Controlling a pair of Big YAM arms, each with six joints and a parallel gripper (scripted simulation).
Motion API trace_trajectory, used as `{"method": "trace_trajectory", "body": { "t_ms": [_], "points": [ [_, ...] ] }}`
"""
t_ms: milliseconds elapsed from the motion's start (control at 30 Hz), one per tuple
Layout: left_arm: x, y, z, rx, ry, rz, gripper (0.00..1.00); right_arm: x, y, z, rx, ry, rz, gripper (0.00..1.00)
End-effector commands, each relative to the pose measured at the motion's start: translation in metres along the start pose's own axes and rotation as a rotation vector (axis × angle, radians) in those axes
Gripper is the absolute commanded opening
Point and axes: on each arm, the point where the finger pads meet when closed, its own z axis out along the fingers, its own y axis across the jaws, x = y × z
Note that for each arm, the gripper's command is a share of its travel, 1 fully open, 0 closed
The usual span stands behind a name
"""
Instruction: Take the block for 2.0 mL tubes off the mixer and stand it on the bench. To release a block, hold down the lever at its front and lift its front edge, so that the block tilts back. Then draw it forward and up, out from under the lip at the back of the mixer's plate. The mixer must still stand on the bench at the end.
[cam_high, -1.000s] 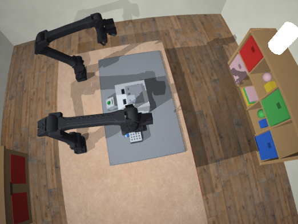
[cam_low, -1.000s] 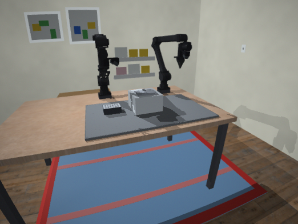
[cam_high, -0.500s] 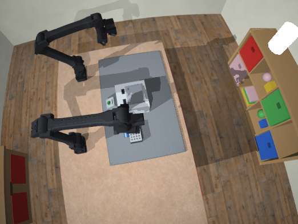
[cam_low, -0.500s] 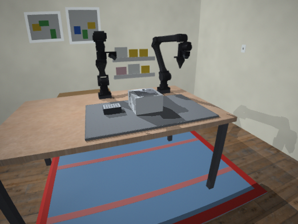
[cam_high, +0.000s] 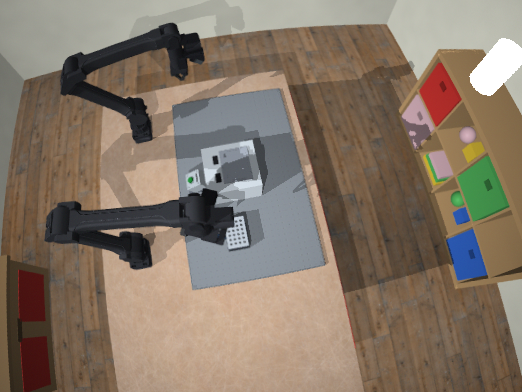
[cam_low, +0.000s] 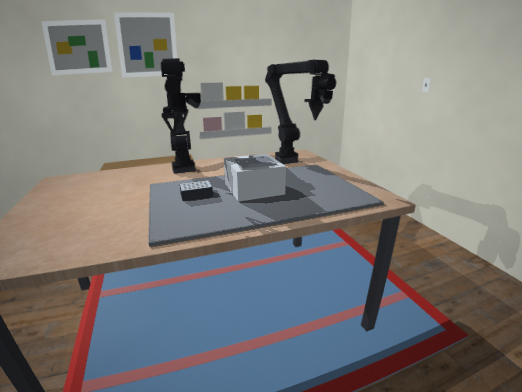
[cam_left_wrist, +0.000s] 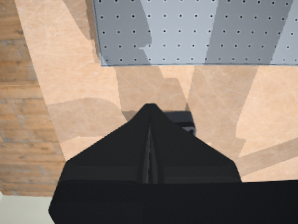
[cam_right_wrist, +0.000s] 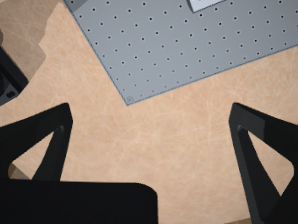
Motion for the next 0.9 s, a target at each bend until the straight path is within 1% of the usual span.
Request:
{"method": "trace_trajectory", "body": {
  "t_ms": [0, 133, 267, 367, 433, 733, 833, 867],
  "points": [
    [-0.007, -0.001, -0.01, -0.002, -0.027, 0.01, 0.0, 0.003, 0.0, -0.011, 0.024, -0.012, 0.126, 1.0],
    [-0.01, -0.001, -0.016, -0.005, -0.043, 0.01, 0.0, -0.004, -0.009, -0.011, 0.038, -0.009, 0.202, 1.0],
    [-0.014, -0.001, -0.022, -0.007, -0.06, 0.01, 0.0, 0.018, 0.022, -0.006, 0.019, -0.002, 0.301, 1.0],
    [-0.014, 0.0, -0.024, -0.008, -0.064, 0.01, 0.0, 0.019, 0.026, -0.007, 0.015, -0.005, 0.299, 1.0],
    [-0.015, 0.0, -0.026, -0.009, -0.069, 0.01, 0.0, 0.022, 0.034, -0.006, 0.01, -0.013, 0.339, 1.0],
    [-0.017, 0.0, -0.03, -0.011, -0.079, 0.01, 0.0, 0.013, 0.023, 0.004, 0.002, 0.001, 0.518, 1.0],
    [-0.018, 0.0, -0.031, -0.012, -0.083, 0.01, 0.0, 0.029, 0.046, 0.002, 0.004, -0.001, 0.594, 1.0],
    [-0.018, 0.0, -0.031, -0.012, -0.083, 0.01, 0.0, 0.029, 0.046, 0.002, 0.004, -0.001, 0.594, 1.0]
  ]
}}
